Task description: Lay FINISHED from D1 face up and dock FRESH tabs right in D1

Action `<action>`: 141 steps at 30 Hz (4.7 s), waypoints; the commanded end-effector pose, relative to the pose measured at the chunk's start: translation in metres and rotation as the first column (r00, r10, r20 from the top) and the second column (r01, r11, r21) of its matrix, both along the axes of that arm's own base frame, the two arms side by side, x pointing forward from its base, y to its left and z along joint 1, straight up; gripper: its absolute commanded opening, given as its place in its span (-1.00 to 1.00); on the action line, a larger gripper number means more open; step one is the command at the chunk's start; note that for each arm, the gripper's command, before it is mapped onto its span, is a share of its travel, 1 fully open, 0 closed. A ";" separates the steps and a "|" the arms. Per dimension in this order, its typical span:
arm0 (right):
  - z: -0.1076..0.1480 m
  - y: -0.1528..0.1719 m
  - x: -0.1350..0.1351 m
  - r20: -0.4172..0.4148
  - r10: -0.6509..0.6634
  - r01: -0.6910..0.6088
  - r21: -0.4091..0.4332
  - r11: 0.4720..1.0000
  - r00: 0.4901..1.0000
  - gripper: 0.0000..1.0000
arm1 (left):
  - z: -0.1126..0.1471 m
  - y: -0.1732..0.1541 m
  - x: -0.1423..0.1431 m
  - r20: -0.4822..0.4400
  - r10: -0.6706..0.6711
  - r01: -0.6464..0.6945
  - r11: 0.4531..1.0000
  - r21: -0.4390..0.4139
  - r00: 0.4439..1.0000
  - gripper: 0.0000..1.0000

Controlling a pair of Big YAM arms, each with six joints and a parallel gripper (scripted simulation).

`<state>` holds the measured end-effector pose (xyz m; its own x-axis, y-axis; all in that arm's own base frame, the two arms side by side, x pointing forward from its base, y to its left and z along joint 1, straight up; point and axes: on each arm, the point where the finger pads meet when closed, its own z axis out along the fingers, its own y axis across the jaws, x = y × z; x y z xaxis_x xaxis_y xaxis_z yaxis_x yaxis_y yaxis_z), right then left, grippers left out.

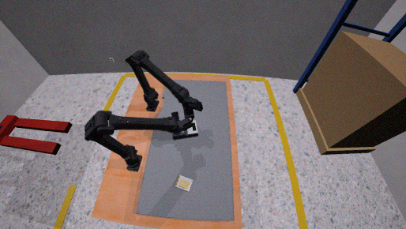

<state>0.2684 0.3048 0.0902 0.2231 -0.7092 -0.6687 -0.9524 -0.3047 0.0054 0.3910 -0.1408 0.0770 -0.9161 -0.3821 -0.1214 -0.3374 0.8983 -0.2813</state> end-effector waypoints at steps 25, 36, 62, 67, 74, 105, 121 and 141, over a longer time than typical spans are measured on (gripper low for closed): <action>0.001 0.008 0.004 0.001 -0.001 0.001 0.003 1.000 1.000 -1.00 | -0.060 0.015 -0.031 -0.140 0.004 0.004 0.998 0.056 0.990 -1.00; 0.002 0.009 0.005 0.004 -0.001 0.001 0.005 1.000 1.000 -1.00 | -0.060 0.015 -0.031 -0.140 0.004 0.004 0.998 0.056 0.990 -1.00; 0.004 0.010 0.007 0.006 -0.001 0.001 0.006 1.000 1.000 -1.00 | -0.060 0.015 -0.031 -0.140 0.004 0.004 0.998 0.056 0.990 -1.00; 0.004 0.010 0.007 0.009 -0.002 0.002 0.008 1.000 1.000 -1.00 | -0.060 0.015 -0.031 -0.140 0.004 0.004 0.998 0.056 0.990 -1.00; 0.005 0.010 0.008 0.009 -0.002 0.002 0.008 1.000 1.000 -1.00 | -0.060 0.015 -0.031 -0.140 0.004 0.004 0.998 0.056 0.990 -1.00; 0.008 0.012 0.011 0.015 -0.002 0.002 0.012 1.000 1.000 -1.00 | -0.060 0.015 -0.031 -0.140 0.004 0.004 0.998 0.056 0.990 -1.00; 0.009 0.012 0.012 0.018 -0.003 0.002 0.014 1.000 1.000 -1.00 | -0.060 0.015 -0.031 -0.140 0.004 0.004 0.998 0.056 0.990 -1.00; 0.010 0.013 0.014 0.021 -0.003 0.003 0.016 1.000 1.000 -1.00 | -0.060 0.015 -0.031 -0.140 0.004 0.004 0.998 0.056 0.990 -1.00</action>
